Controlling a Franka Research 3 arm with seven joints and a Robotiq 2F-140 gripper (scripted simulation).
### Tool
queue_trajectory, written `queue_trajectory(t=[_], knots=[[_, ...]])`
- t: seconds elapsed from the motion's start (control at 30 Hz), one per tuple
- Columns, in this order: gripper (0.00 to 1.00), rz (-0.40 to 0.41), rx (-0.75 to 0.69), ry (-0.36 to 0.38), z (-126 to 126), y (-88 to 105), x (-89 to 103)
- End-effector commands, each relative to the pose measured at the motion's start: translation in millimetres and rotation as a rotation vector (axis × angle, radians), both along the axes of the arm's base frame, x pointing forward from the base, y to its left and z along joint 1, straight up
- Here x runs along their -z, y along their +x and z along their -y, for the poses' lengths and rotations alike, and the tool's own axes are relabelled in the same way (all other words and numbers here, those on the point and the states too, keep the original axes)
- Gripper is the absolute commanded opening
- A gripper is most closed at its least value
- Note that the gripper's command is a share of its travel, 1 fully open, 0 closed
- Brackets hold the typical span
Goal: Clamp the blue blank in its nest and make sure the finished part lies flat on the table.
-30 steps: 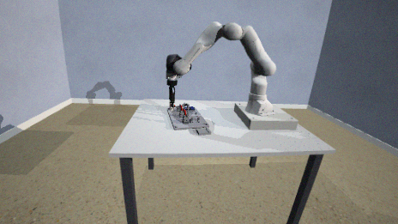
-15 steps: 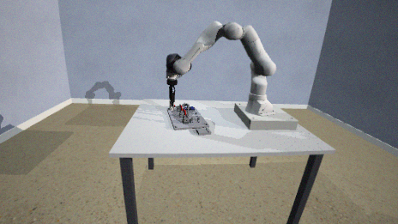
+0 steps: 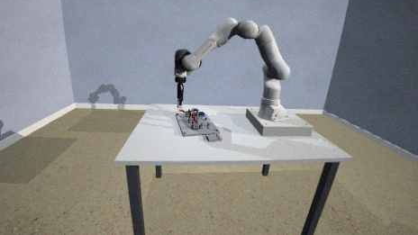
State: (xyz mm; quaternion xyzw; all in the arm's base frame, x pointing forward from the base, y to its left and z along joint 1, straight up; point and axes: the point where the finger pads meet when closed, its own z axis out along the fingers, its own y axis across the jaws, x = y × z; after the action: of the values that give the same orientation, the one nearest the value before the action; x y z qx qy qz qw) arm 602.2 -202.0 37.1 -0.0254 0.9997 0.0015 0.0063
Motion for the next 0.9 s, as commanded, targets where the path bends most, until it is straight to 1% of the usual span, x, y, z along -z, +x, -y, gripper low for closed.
queue_trajectory(t=[0.0, 0.2, 0.23, 0.87], knots=[[0.28, -0.012, 0.005, 0.002, -1.5, -3.7, 0.7], [0.28, -0.012, 0.005, 0.002, -1.5, -3.7, 0.7], [0.00, -0.012, 0.005, 0.002, -1.5, -3.7, 0.7], [0.00, -0.012, 0.005, 0.002, -1.5, -3.7, 0.7]])
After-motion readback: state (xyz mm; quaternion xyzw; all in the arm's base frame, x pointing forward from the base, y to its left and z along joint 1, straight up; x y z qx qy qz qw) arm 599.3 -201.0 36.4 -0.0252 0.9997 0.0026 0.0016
